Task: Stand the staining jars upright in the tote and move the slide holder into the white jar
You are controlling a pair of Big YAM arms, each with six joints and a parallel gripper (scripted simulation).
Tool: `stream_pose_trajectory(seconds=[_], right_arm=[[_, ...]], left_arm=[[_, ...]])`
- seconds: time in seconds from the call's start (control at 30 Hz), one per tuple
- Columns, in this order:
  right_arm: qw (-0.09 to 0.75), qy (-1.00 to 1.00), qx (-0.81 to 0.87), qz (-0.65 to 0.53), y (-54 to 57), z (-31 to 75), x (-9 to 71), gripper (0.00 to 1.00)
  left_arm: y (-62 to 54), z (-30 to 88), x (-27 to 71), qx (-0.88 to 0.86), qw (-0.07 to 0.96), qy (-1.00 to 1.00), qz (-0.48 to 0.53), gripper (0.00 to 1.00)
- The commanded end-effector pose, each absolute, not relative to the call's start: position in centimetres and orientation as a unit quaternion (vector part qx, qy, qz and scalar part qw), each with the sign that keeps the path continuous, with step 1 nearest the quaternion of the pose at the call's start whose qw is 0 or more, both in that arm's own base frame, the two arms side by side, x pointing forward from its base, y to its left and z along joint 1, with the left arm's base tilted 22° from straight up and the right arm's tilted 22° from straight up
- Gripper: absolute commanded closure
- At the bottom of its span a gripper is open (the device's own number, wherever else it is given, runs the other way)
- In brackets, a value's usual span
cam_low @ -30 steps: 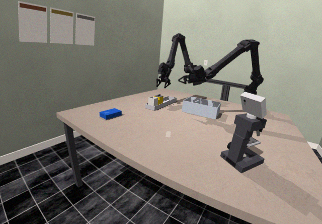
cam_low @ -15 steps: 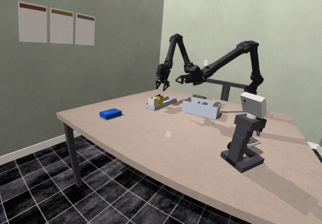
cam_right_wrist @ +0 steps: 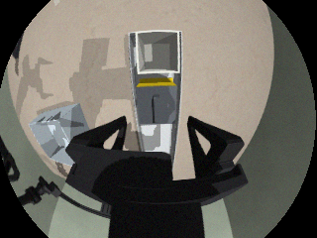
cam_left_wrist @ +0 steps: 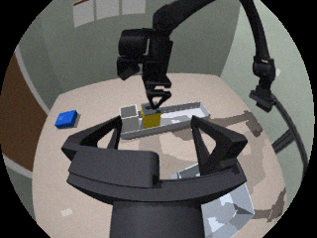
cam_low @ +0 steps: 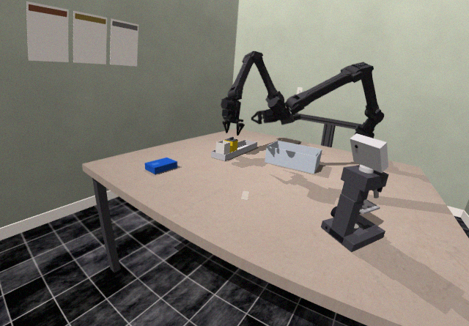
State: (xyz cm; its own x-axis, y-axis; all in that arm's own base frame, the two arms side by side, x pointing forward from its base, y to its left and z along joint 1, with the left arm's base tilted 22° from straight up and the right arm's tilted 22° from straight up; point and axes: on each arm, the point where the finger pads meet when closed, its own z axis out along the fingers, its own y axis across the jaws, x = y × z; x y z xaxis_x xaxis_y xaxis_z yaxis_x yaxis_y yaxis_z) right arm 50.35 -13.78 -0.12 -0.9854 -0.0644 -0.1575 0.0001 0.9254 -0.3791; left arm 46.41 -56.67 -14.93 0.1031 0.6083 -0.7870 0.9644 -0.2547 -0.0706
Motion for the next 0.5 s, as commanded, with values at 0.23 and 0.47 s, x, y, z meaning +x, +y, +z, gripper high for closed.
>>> stream_pose_trajectory(seconds=[0.23, 0.47], right_arm=[[0.038, 0.981, -0.023, -0.189, -15.1, -1.6, 51.5, 0.14], [0.037, 0.981, -0.022, -0.189, -15.4, -2.7, 51.3, 0.14]], left_arm=[[-59.1, -10.7, 49.2, 0.715, 0.278, 0.531, -0.360, 0.00], [-59.1, -10.7, 49.2, 0.715, 0.278, 0.531, -0.360, 0.00]])
